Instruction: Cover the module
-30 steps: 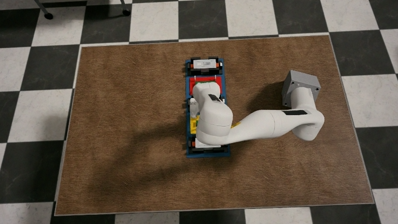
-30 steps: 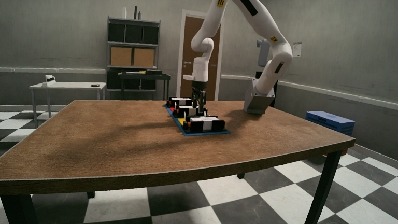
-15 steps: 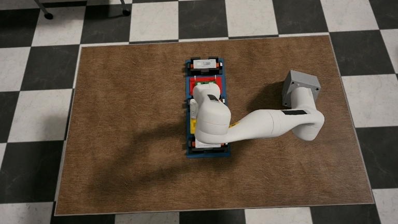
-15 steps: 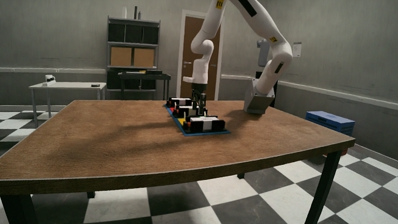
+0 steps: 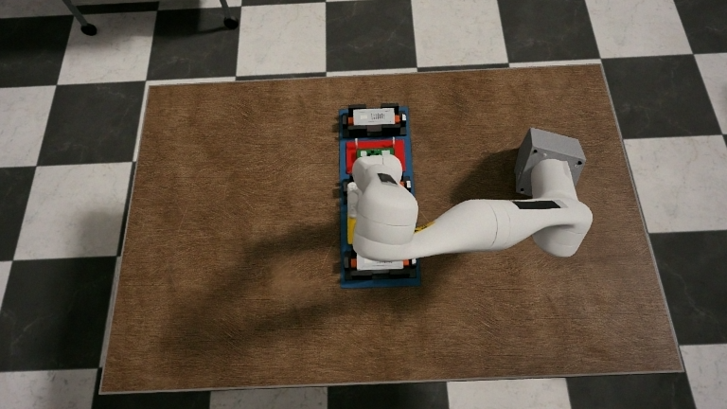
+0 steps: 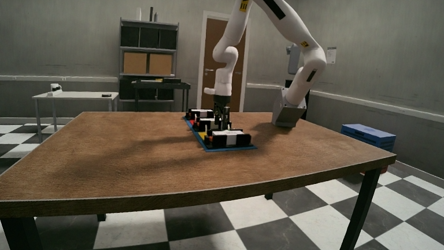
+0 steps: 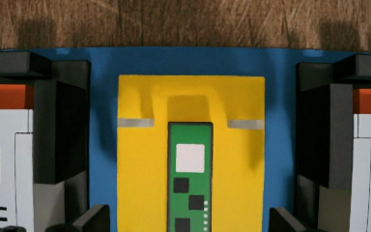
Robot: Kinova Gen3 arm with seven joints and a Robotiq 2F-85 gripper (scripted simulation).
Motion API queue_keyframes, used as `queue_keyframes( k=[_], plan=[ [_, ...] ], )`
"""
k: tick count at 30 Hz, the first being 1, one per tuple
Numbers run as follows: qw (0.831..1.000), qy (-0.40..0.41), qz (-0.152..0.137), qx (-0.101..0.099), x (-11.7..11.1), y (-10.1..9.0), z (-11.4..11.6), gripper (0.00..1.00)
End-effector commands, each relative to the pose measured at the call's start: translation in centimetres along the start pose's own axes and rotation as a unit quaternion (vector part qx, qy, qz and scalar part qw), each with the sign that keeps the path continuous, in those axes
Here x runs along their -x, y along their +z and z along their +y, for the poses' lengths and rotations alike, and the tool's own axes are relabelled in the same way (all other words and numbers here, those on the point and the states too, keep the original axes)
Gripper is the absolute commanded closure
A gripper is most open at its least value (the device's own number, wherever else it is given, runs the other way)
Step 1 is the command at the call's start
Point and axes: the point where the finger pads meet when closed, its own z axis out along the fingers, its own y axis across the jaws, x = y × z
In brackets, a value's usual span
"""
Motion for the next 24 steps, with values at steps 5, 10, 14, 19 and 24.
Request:
queue_keyframes(
  k=[5,10,14,19,24],
  plan=[
    [1.000,0.000,0.001,0.000,0.0,0.3,0.0,0.00],
    [1.000,0.000,0.001,0.000,0.0,0.8,0.0,0.00],
    [1.000,0.000,0.001,0.000,0.0,1.0,0.0,0.00],
    [1.000,0.000,0.001,0.000,0.0,1.0,0.0,0.00],
    [1.000,0.000,0.001,0.000,0.0,1.5,0.0,0.00]
  ],
)
